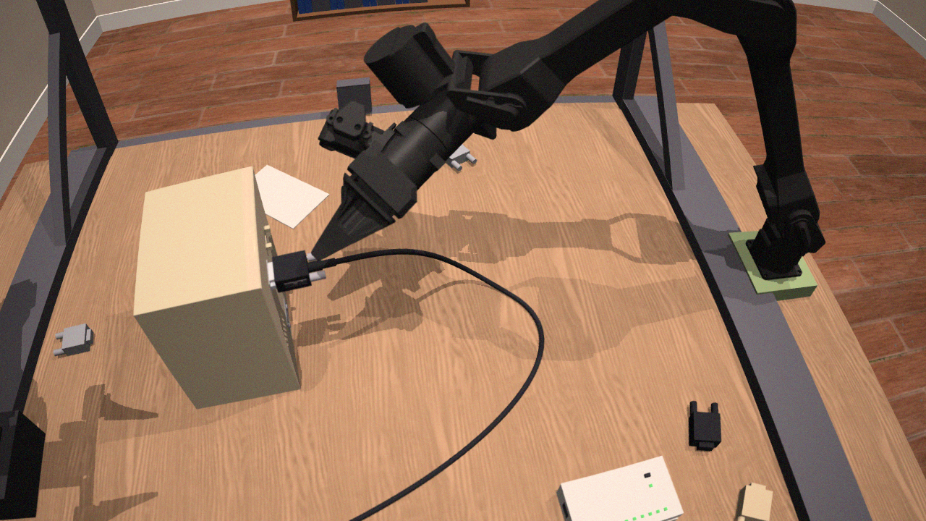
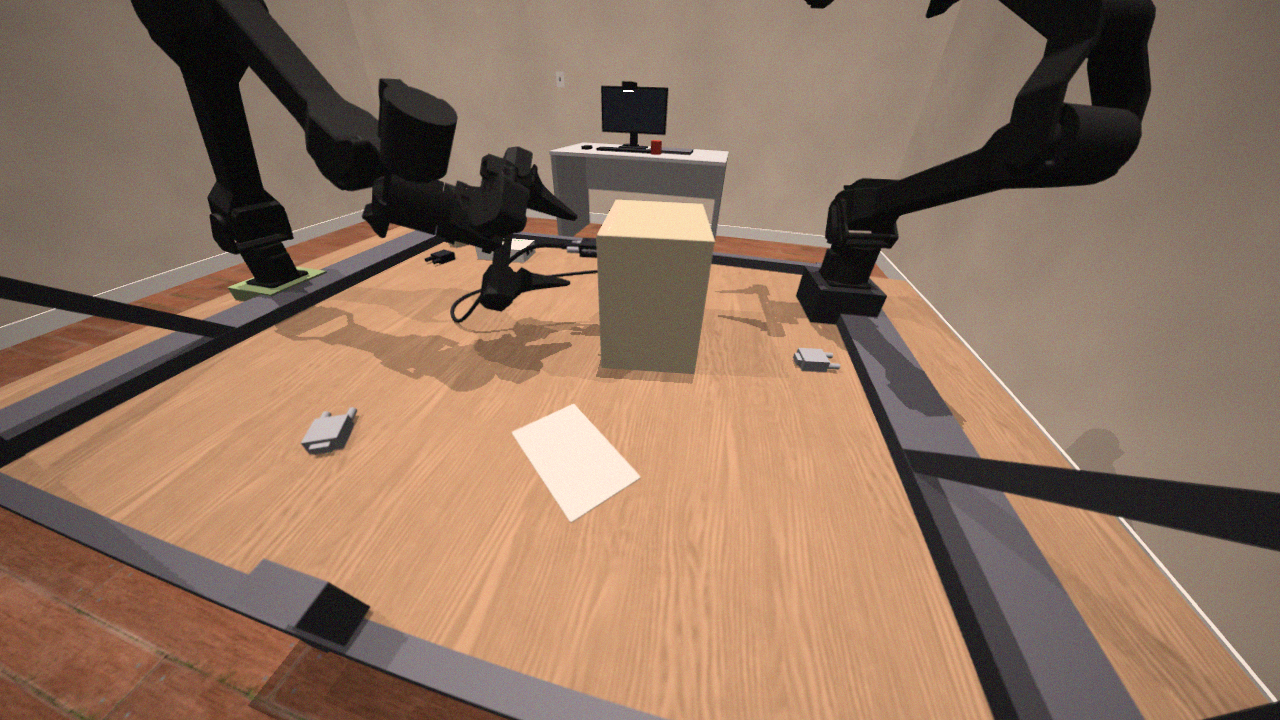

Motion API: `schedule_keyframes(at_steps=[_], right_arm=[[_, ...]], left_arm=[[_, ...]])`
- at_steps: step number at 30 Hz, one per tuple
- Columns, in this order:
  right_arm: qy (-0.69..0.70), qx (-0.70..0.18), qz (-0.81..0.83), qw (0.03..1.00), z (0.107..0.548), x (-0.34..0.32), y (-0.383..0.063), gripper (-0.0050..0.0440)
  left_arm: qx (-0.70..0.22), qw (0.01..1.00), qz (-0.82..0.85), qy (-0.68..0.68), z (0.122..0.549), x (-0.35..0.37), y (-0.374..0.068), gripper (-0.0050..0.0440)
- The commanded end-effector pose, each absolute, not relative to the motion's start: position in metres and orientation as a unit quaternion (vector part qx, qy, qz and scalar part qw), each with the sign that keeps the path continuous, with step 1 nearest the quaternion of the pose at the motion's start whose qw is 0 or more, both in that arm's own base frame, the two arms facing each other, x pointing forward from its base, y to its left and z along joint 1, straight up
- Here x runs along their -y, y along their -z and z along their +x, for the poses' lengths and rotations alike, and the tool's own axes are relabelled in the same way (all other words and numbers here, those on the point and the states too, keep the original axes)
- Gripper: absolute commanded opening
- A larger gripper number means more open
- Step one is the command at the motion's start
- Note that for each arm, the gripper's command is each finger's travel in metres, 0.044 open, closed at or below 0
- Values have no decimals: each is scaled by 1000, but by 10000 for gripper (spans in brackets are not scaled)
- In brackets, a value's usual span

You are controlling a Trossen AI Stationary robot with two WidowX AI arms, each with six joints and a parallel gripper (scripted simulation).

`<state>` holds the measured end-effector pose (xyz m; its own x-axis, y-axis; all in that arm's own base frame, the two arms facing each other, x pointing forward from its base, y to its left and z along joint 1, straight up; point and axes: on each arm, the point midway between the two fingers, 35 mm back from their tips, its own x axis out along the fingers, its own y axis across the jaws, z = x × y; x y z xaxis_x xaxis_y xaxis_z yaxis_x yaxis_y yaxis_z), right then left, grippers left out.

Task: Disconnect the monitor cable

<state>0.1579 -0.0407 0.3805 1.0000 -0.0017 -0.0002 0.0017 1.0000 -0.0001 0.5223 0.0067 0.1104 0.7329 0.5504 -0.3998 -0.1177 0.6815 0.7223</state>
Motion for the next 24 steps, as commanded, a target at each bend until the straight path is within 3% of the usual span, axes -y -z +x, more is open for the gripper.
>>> schedule_keyframes(at_steps=[1, 13, 24], right_arm=[[0, 1, -3, 1000, 158, 39, -383, 440], [0, 1, -3, 1000, 158, 39, -383, 440], [0, 1, -3, 1000, 158, 39, -383, 440]], left_arm=[[-297, 868, 345, -198, 524, -6, -124, 440], [-277, 768, 528, -235, 530, -2, -114, 440], [-274, 717, 585, -263, 525, -1, -113, 440]])
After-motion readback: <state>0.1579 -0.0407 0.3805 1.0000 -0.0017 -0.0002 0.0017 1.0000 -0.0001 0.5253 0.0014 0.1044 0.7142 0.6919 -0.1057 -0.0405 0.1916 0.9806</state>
